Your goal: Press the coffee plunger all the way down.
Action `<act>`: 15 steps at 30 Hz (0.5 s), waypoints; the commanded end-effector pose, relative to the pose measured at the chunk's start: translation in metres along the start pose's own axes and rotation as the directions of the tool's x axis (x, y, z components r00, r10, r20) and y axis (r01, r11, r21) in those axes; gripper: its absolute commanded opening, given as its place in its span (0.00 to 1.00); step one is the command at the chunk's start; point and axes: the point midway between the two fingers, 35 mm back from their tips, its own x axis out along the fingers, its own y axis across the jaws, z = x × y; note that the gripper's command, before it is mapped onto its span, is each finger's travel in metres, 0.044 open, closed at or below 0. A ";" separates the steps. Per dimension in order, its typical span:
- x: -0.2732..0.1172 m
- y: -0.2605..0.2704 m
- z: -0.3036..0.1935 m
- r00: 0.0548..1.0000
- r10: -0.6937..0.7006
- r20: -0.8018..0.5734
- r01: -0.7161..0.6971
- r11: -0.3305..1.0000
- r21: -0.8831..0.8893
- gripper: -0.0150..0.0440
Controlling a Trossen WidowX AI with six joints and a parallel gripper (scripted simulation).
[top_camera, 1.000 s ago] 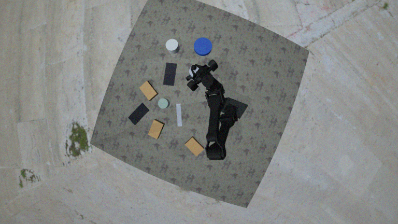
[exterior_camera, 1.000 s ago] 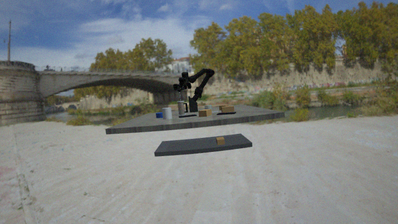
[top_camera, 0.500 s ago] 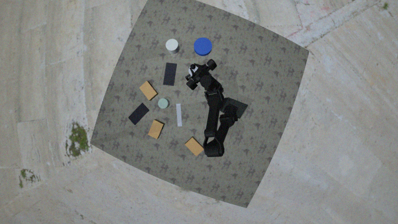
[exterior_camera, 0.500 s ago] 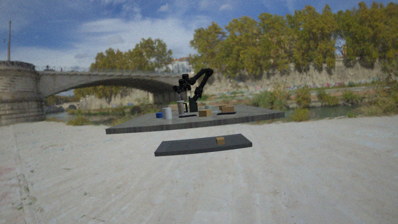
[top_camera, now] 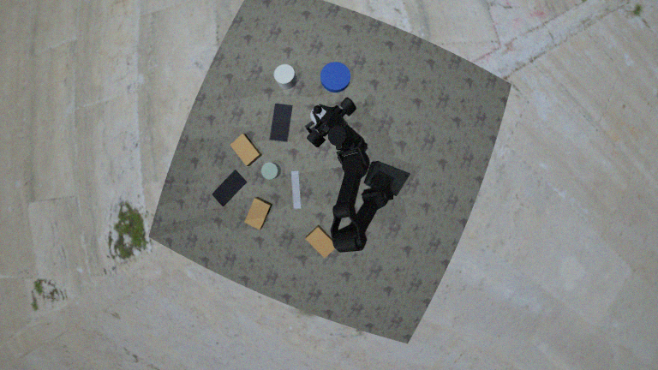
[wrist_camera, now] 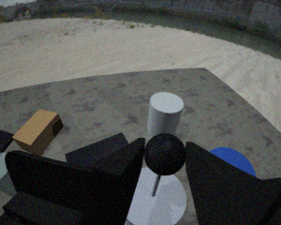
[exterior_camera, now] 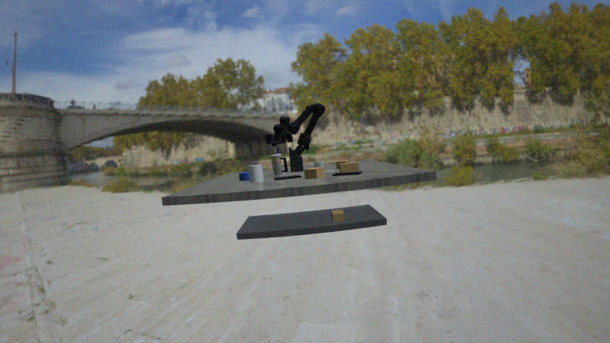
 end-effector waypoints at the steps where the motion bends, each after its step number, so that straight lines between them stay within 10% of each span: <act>1: 0.006 0.000 -0.031 0.998 -0.004 -0.067 0.006 0.999 0.037 0.46; 15: 0.023 0.002 -0.034 0.998 -0.001 -0.064 0.003 0.999 0.038 0.46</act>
